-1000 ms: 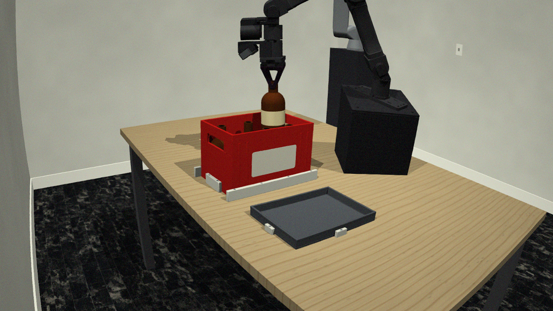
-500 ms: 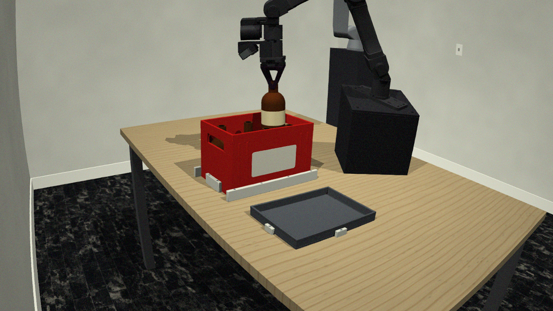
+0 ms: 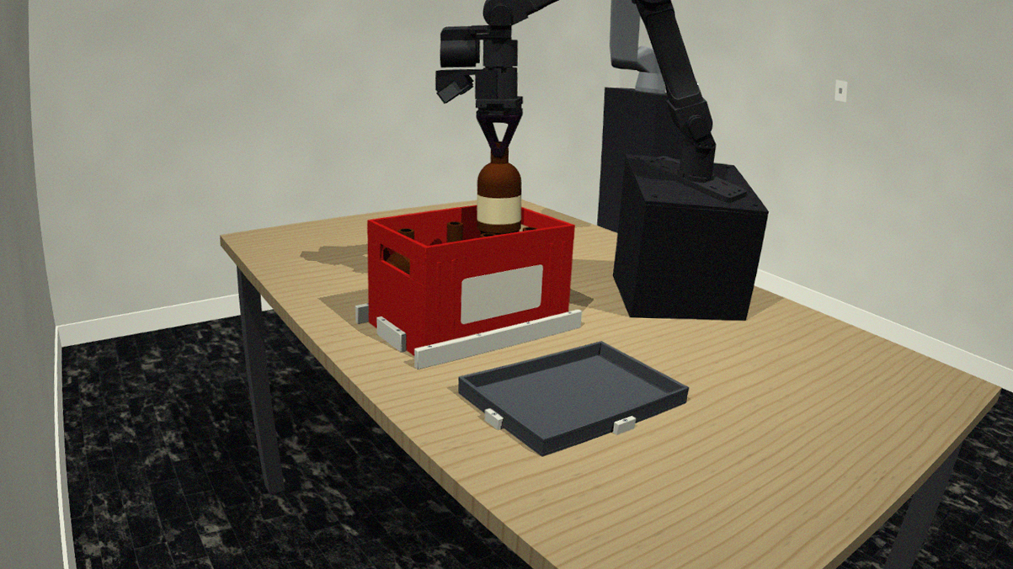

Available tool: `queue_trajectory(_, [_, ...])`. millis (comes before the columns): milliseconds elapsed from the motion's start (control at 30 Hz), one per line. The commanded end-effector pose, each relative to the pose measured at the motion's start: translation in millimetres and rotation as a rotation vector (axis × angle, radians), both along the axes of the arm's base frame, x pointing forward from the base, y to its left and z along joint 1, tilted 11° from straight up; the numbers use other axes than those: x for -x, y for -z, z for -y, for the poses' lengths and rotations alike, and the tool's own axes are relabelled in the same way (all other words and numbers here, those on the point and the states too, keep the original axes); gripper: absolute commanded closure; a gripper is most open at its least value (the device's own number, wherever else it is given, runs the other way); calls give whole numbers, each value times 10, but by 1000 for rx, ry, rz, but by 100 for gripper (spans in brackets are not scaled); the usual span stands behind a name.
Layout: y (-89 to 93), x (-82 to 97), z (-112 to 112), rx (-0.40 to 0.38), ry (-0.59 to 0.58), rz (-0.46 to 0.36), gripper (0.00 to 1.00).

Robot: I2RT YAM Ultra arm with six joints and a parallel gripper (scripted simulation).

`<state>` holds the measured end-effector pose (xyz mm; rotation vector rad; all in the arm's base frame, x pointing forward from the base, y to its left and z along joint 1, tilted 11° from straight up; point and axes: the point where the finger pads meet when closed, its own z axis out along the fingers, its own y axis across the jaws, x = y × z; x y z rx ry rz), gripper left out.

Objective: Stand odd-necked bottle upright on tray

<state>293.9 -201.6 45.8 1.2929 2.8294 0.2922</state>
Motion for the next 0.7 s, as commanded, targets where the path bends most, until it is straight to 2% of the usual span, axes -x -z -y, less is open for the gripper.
queue_trajectory(0, [-293,-58,150,48,14,59,100])
queue_trajectory(667, [-503,-26,175,48,14,59,100])
